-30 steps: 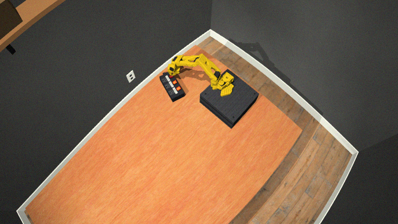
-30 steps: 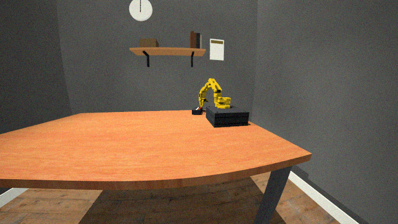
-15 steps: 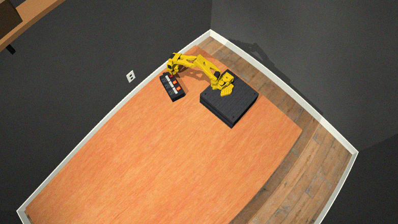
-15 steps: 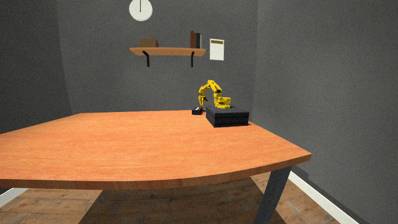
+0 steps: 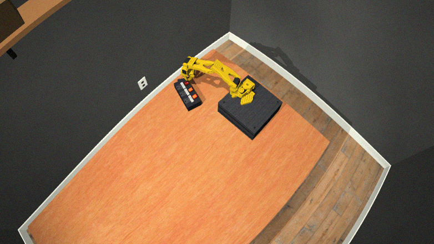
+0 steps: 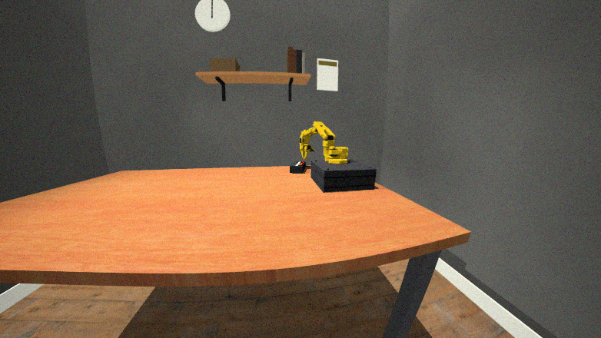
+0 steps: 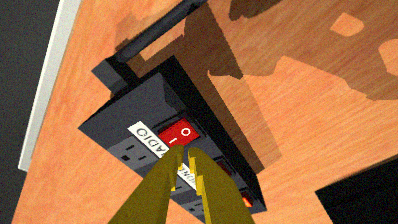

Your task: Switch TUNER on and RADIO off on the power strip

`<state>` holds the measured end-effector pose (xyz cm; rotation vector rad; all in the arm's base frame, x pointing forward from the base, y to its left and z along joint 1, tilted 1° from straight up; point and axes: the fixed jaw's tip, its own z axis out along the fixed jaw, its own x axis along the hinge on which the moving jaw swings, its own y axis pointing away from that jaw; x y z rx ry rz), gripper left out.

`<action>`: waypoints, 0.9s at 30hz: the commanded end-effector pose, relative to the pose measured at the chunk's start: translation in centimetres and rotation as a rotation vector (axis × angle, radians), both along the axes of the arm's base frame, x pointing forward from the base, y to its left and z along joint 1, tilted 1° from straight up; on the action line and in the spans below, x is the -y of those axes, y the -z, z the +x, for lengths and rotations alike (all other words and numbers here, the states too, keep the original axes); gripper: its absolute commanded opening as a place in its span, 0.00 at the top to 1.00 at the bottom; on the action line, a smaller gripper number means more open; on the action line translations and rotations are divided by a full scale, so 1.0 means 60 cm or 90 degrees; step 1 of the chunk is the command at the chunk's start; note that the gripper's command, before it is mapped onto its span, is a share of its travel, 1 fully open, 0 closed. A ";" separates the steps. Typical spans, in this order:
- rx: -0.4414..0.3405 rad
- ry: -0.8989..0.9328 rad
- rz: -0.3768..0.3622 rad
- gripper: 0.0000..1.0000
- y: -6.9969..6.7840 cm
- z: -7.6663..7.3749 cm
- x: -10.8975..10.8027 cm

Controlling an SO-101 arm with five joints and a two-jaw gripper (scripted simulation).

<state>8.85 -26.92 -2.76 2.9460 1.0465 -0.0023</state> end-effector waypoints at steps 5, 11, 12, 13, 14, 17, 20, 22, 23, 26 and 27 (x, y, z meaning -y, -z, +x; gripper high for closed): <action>-0.004 0.004 0.015 1.00 0.006 -0.002 -0.006; -0.004 0.004 0.015 1.00 0.006 -0.002 -0.006; -0.004 0.004 0.015 1.00 0.006 -0.002 -0.006; -0.004 0.004 0.015 1.00 0.006 -0.002 -0.006; -0.004 0.003 0.015 1.00 0.006 -0.002 -0.006; -0.004 0.002 0.015 1.00 0.006 -0.001 -0.006; -0.004 -0.001 0.015 1.00 0.006 -0.001 -0.006; -0.004 -0.005 0.015 1.00 0.006 0.000 -0.006; -0.004 -0.006 0.015 1.00 0.006 0.000 -0.007; -0.004 -0.009 0.015 1.00 0.006 0.000 -0.007; -0.004 -0.011 0.015 1.00 0.006 0.001 -0.007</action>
